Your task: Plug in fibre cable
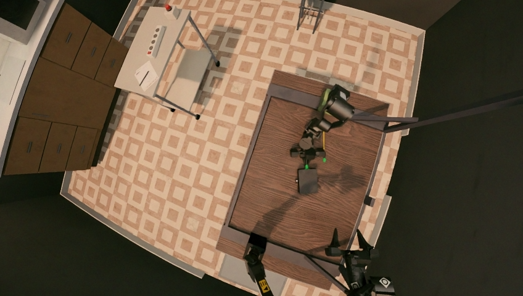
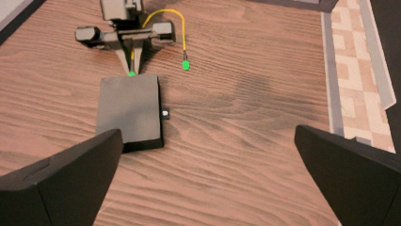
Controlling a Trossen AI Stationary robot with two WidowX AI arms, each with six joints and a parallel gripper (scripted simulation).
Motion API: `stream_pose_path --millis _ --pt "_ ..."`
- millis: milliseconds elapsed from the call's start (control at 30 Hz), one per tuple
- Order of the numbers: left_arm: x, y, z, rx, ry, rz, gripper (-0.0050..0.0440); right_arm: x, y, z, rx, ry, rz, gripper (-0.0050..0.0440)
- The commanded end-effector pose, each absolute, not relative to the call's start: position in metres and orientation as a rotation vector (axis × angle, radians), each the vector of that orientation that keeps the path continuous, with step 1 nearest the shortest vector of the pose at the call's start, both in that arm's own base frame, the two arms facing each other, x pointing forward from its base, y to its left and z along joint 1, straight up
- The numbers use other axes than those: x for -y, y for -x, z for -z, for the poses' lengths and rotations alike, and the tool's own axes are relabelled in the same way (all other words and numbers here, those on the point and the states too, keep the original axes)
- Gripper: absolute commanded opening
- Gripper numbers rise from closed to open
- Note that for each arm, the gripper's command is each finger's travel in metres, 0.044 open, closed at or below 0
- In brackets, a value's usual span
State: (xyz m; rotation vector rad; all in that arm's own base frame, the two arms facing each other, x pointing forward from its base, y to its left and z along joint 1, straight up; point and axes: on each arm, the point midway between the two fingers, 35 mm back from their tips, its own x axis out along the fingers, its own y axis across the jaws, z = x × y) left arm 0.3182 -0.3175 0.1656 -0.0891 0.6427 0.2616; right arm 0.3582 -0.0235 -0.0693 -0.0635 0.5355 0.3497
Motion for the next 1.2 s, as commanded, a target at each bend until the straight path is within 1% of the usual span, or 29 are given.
stream_pose_path --millis 0,200,567,700,867,1000,1033,1167 --pt "0.318 -0.318 -0.176 -0.632 0.113 -0.254 0.0440 0.020 -0.377 0.057 -0.472 0.107 -0.368 0.0116" --pt "0.318 -0.318 -0.176 -0.632 0.113 -0.254 0.0440 0.022 -0.370 0.057 -0.477 0.102 -0.369 0.0116" --pt "0.318 -0.318 -0.176 -0.632 0.113 -0.254 0.0440 0.030 -0.352 0.043 -0.471 0.106 -0.368 0.0116" --pt "0.318 -0.318 -0.176 -0.632 0.113 -0.254 0.0440 0.032 -0.346 0.043 -0.469 0.108 -0.367 0.0212" --pt "0.318 -0.318 -0.176 -0.632 0.113 -0.254 0.0440 0.041 -0.321 0.045 -0.484 0.109 -0.369 0.0332" --pt "0.318 -0.318 -0.176 -0.632 0.113 -0.254 0.0440 0.042 -0.317 0.045 -0.499 0.113 -0.371 0.0428" --pt "0.318 -0.318 -0.176 -0.632 0.113 -0.254 0.0440 0.042 -0.317 0.045 -0.499 0.113 -0.371 0.0440" --pt "0.318 -0.318 -0.176 -0.632 0.113 -0.254 0.0440 0.042 -0.317 0.045 -0.499 0.113 -0.371 0.0440"
